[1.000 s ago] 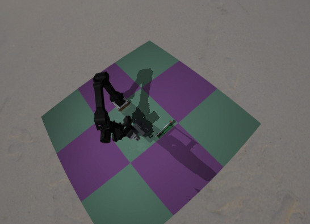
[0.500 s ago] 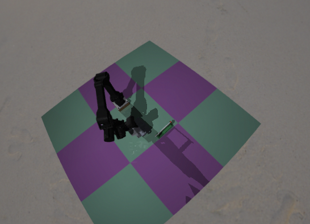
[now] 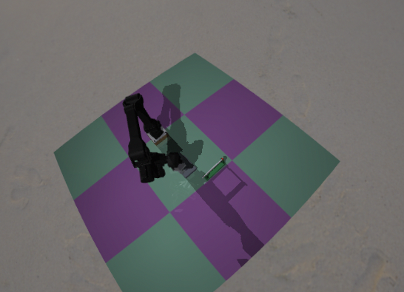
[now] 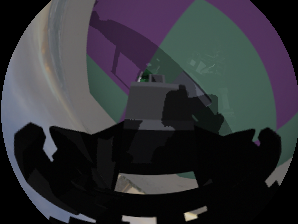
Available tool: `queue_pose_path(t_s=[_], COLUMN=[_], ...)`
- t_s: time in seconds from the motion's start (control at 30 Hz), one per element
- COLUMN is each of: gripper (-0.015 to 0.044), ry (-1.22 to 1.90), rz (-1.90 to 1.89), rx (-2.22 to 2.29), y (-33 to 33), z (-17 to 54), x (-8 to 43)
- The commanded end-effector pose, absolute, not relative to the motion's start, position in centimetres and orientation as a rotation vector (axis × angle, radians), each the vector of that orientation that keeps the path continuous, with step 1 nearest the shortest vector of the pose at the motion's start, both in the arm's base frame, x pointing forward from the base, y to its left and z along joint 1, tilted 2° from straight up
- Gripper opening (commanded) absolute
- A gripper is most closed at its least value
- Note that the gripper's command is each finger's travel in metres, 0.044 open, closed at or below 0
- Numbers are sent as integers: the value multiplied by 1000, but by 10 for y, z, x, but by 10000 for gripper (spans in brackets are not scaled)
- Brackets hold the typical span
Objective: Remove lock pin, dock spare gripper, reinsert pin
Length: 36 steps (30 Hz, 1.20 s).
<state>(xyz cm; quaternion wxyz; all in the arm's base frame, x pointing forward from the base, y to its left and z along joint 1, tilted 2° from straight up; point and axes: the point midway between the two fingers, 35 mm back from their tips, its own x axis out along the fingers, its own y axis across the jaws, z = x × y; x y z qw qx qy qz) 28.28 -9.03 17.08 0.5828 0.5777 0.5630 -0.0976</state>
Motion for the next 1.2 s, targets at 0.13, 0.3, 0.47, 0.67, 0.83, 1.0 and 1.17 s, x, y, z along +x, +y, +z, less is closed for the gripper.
queue_pose_path(t_s=[0.13,0.3,0.47,0.67,0.83,1.0,1.17], gripper=[0,0,0,0,0,0,0], ry=[1366,1405,1442,1482,1497,1532,1555], rz=[-337,-423,-516,-638,-691,-722,-742], rx=[1486,1580,1669,1770,1809,1824,1833], y=[-79,-70,-62,-53,-49,-47,-48], z=[181,186,191,198,200,191,185], x=[283,281,279,276,275,274,275])
